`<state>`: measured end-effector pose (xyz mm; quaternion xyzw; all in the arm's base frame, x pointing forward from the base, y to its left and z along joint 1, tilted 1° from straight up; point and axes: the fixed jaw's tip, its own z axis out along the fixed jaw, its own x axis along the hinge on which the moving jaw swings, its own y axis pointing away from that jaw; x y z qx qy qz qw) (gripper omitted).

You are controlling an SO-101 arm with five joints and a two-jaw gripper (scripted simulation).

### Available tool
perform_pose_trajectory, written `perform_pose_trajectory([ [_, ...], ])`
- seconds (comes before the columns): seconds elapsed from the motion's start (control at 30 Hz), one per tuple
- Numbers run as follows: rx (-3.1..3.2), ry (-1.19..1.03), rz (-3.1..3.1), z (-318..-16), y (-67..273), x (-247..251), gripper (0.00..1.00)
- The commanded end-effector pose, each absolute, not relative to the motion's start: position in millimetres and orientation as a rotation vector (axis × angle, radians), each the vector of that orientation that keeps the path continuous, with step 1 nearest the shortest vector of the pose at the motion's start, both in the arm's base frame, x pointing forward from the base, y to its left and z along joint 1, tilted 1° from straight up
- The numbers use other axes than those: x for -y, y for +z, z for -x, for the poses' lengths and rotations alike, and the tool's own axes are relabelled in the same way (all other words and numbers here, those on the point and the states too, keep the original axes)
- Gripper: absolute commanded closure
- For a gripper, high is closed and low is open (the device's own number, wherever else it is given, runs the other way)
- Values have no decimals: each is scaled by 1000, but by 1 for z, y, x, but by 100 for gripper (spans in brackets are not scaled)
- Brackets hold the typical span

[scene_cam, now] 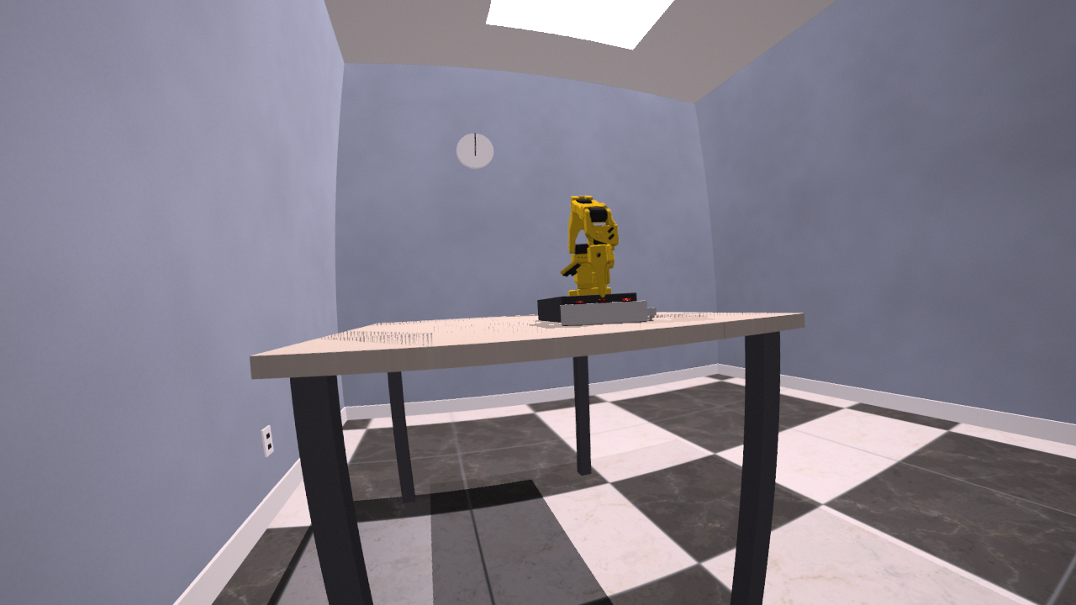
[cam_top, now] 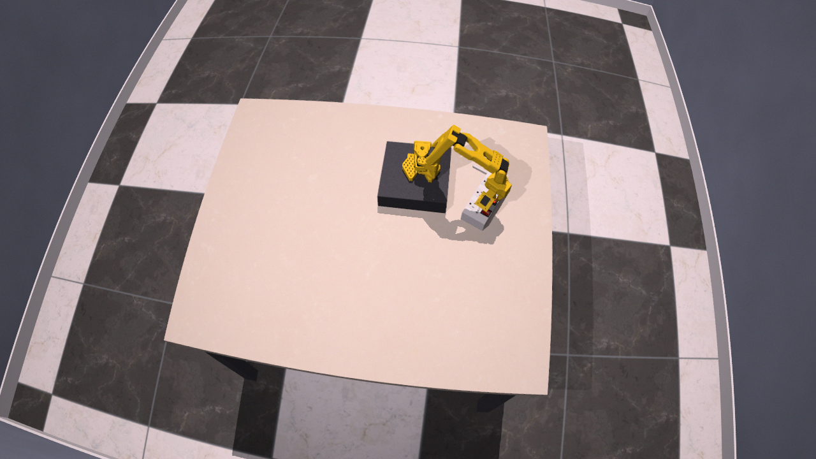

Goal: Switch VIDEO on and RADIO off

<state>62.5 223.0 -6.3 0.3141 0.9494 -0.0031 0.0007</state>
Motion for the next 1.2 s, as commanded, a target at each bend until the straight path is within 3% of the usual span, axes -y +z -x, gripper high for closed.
perform_pose_trajectory([
  [0.0, -2991, -22, -959, -60, -9, -221, 100],
  [1.17, -2990, -22, -960, -59, -23, -218, 100],
])
